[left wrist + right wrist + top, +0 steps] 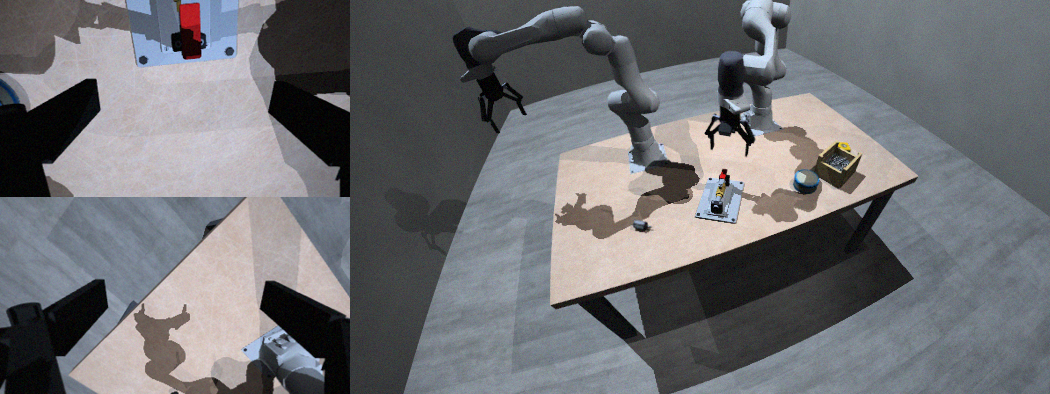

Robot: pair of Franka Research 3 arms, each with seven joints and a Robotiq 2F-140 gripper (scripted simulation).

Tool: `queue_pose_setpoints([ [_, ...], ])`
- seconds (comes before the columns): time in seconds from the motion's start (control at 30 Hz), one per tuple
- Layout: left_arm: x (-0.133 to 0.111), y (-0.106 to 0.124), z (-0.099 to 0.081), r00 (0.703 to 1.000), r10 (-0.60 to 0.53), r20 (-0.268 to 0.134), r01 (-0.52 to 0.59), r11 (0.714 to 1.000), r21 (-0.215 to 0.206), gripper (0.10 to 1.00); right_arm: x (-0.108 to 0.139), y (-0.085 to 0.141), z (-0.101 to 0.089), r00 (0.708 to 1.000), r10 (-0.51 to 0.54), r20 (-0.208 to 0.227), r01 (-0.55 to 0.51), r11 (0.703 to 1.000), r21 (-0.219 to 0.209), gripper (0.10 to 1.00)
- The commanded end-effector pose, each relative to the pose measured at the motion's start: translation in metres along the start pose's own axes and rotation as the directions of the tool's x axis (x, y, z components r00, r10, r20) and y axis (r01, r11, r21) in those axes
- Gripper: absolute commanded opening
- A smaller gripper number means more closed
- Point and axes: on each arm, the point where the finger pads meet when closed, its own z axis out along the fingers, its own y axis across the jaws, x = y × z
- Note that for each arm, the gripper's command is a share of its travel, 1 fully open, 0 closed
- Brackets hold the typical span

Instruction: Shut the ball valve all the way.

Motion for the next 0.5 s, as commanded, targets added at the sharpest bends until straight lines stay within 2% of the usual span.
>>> queue_pose_setpoints([
  [0.0,0.016,0.006,0.0,0.995,-0.095,-0.032,0.096,0.995,0.025,1.0,0.0,0.0,0.0,1.0,0.0,0.0,0.0,1.0,0.0,1.0],
  [0.13,0.027,0.015,0.001,0.993,-0.105,-0.054,0.106,0.994,0.031,1.0,0.0,0.0,0.0,1.0,0.0,0.0,0.0,1.0,0.0,1.0],
  [0.47,0.027,0.015,0.001,0.993,-0.105,-0.054,0.107,0.994,0.032,1.0,0.0,0.0,0.0,1.0,0.0,0.0,0.0,1.0,0.0,1.0],
])
